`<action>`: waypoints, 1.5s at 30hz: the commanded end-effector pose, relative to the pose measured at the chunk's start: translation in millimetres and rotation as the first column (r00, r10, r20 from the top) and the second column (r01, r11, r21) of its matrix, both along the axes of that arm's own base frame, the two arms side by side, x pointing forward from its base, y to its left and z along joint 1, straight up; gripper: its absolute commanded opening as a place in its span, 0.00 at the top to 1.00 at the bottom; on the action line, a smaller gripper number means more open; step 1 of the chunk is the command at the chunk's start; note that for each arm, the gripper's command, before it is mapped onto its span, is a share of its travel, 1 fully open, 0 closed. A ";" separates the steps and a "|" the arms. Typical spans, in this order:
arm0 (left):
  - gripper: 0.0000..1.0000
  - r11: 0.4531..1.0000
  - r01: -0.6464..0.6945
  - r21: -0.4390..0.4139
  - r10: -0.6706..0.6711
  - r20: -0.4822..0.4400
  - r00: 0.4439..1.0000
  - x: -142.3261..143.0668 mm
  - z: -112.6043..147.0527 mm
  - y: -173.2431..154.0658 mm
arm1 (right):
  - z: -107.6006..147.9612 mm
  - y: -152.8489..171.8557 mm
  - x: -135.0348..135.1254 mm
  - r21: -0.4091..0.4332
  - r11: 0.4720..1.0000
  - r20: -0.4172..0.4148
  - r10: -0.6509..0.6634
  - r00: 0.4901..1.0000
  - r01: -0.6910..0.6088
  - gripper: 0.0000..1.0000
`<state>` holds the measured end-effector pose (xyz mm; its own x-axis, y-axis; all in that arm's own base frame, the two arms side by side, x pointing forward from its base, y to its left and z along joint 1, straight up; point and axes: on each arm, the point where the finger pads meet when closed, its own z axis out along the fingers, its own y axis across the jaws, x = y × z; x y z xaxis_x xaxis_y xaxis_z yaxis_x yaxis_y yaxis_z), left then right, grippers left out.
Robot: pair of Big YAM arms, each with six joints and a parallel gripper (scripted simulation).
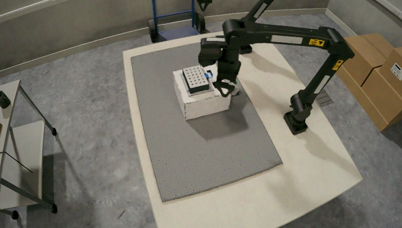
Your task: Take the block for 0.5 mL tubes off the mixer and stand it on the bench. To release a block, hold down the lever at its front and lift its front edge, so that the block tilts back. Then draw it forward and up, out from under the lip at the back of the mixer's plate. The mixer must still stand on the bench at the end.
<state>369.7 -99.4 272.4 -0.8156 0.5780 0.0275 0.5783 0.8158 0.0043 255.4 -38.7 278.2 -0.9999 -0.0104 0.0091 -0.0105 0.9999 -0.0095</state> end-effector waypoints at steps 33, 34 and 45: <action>0.00 0.794 0.608 -0.011 -0.608 -0.021 0.794 79.1 -0.5 -137.6 | 2.1 2.6 3.0 -0.008 1.000 0.031 0.022 0.999 -0.022 1.00; 0.00 0.783 0.622 -0.013 -0.622 -0.029 0.783 81.4 -3.6 -140.3 | 4.3 2.5 3.9 -0.009 1.000 0.037 0.022 0.999 -0.022 1.00; 0.00 0.653 0.757 -0.001 -0.756 0.052 0.653 86.4 22.8 -149.5 | 20.0 1.7 9.8 -0.015 1.000 0.077 0.021 0.997 -0.020 1.00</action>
